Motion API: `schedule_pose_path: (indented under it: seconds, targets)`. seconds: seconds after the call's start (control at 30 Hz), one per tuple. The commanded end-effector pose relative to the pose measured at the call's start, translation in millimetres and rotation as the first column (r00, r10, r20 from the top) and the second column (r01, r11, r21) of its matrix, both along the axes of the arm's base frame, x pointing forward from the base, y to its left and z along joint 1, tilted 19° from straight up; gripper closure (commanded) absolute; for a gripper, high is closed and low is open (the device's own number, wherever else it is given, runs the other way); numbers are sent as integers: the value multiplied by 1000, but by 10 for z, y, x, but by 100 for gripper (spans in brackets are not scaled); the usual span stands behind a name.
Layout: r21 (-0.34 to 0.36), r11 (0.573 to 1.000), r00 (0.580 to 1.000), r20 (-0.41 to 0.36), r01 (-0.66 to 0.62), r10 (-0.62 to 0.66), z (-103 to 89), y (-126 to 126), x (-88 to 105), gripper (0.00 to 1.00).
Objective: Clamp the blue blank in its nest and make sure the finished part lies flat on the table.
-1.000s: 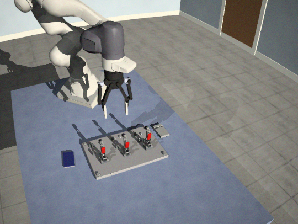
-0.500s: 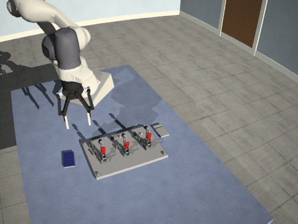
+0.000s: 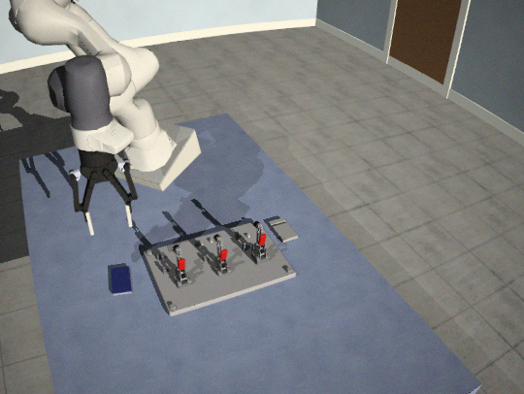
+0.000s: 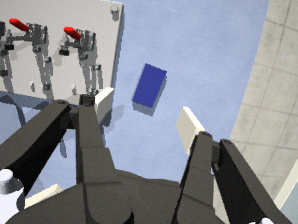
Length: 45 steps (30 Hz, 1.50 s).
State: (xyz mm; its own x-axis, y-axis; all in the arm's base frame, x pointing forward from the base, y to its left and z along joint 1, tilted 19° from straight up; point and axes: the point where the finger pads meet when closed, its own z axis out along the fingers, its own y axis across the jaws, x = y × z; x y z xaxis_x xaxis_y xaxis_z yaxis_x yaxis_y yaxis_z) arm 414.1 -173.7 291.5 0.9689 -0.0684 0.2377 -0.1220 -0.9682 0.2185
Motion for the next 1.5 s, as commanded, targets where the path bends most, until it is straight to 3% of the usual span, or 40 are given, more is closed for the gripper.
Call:
schedule_pose_path:
  seconds: [0.0,0.57,0.97,1.47]
  targets:
    - [-20,998,998,-25,-63,62,-1,-39,-21,42]
    - [-20,998,998,-25,-62,61,-1,-39,-21,42]
    - [17,995,995,18,103,-103,-1,-39,-21,42]
    - [18,994,994,19,108,-108,0,-45,-24,42]
